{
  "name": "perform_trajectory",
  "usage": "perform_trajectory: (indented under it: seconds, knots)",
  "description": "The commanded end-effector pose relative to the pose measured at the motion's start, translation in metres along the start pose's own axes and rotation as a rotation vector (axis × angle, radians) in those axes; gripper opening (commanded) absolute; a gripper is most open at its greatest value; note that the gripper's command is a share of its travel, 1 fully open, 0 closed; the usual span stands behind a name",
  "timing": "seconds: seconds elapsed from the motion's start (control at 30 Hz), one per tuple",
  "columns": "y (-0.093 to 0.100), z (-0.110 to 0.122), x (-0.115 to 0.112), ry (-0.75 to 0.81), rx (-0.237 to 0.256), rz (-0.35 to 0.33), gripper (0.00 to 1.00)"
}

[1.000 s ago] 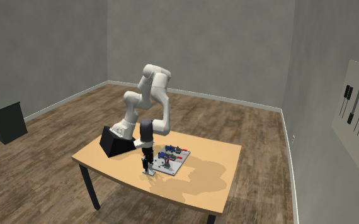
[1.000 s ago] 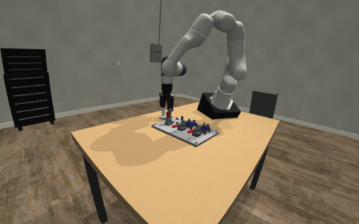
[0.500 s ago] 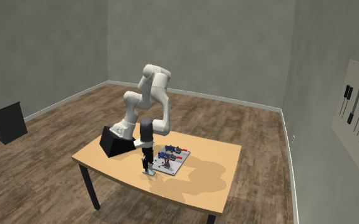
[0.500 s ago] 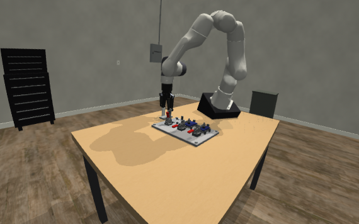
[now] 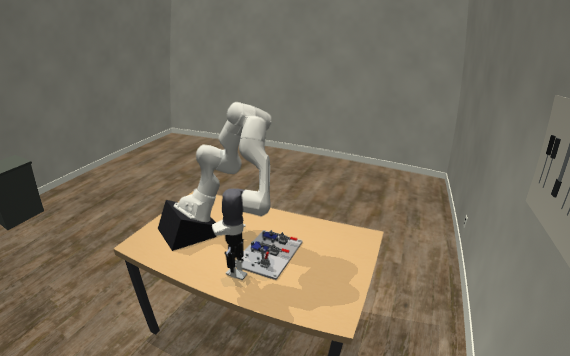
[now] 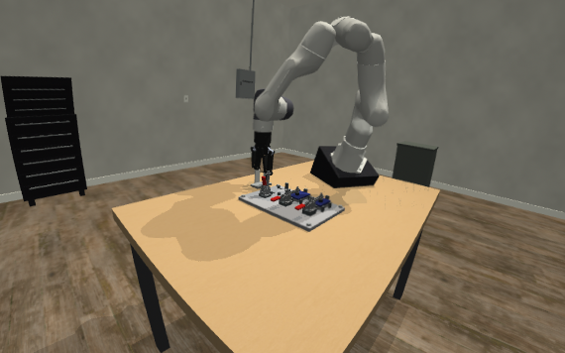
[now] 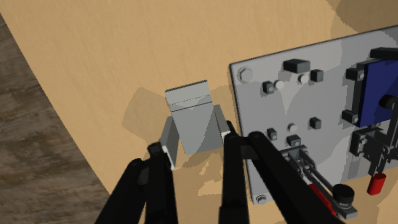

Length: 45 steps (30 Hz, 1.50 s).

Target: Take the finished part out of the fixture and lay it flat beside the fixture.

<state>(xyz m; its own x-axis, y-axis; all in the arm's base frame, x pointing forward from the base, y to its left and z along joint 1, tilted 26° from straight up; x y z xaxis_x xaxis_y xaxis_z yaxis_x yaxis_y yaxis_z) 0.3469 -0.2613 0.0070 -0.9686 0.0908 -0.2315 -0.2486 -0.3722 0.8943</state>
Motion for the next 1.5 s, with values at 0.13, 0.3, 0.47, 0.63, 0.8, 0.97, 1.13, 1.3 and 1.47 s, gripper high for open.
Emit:
perform_trajectory:
  seconds: [0.13,0.3,0.47,0.63,0.8,0.97,1.13,1.3,1.47]
  knots:
    - [-0.0013,-0.0015,-0.0007,0.001,0.004,-0.002,0.00]
    - [-0.0031,-0.0018,-0.0010,0.001,0.004,-0.002,0.00]
    - [-0.0049,-0.0021,-0.0014,0.001,0.004,-0.002,0.00]
    - [-0.0062,-0.0023,-0.0016,0.001,0.004,-0.002,0.00]
    - [-0.0066,-0.0024,-0.0017,0.001,0.004,-0.002,0.00]
    - [-0.0067,-0.0024,-0.0017,0.001,0.004,-0.002,0.00]
    - [-0.0067,-0.0024,-0.0017,0.001,0.004,-0.002,0.00]
    - [-0.0067,-0.0024,-0.0017,0.001,0.004,-0.002,0.00]
    - [-0.0067,-0.0024,-0.0017,0.001,0.004,-0.002,0.00]
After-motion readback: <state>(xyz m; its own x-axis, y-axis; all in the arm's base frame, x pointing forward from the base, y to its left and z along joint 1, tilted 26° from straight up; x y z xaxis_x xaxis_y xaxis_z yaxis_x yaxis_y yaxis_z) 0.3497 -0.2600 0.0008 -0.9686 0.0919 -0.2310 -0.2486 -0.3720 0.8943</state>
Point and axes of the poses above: the point where the finger pads meet when closed, its own y axis back along the fingers, its own z axis across the jaws, x = y × z, the point moved 8 cm from there along y, back along the fingers, and after that the axes turned 2 degrees about y, right-handed, at the moved point
